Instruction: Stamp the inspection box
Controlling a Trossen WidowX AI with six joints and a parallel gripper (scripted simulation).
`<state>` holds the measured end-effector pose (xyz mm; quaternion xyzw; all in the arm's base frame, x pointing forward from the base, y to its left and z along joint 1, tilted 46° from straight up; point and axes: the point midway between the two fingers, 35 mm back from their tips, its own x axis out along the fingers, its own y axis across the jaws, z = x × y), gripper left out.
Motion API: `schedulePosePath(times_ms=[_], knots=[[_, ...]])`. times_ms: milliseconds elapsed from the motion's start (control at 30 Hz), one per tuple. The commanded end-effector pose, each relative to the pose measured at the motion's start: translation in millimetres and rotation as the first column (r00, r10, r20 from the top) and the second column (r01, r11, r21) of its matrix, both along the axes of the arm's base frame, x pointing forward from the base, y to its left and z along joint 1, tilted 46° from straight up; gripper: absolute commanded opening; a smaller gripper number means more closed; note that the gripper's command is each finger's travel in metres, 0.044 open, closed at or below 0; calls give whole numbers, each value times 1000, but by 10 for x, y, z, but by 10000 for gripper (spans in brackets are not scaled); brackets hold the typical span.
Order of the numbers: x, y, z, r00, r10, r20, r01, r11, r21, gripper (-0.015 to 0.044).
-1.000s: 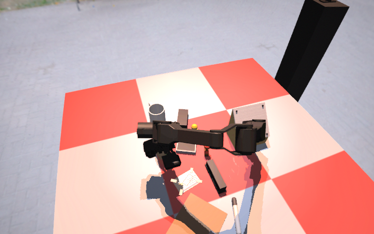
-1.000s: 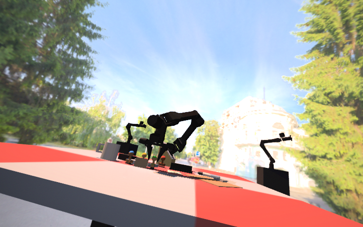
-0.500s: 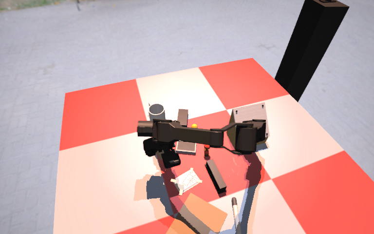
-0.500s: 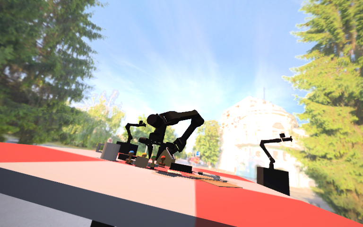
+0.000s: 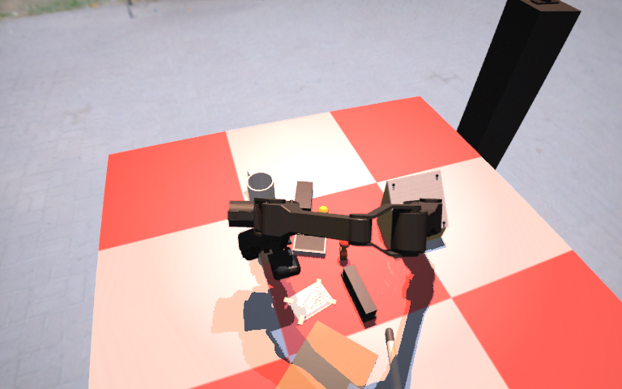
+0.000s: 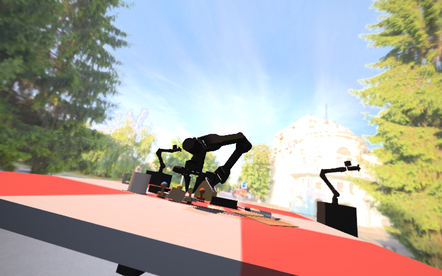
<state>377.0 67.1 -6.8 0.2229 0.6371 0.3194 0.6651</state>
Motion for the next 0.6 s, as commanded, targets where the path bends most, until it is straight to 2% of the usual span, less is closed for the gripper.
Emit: schedulePosePath(times_ms=[0,567], knots=[[-9,22,-5,1000,11,-2,-11,1000,-4,0],[5,-34,54,1000,7,3,-7,1000,-15,0]])
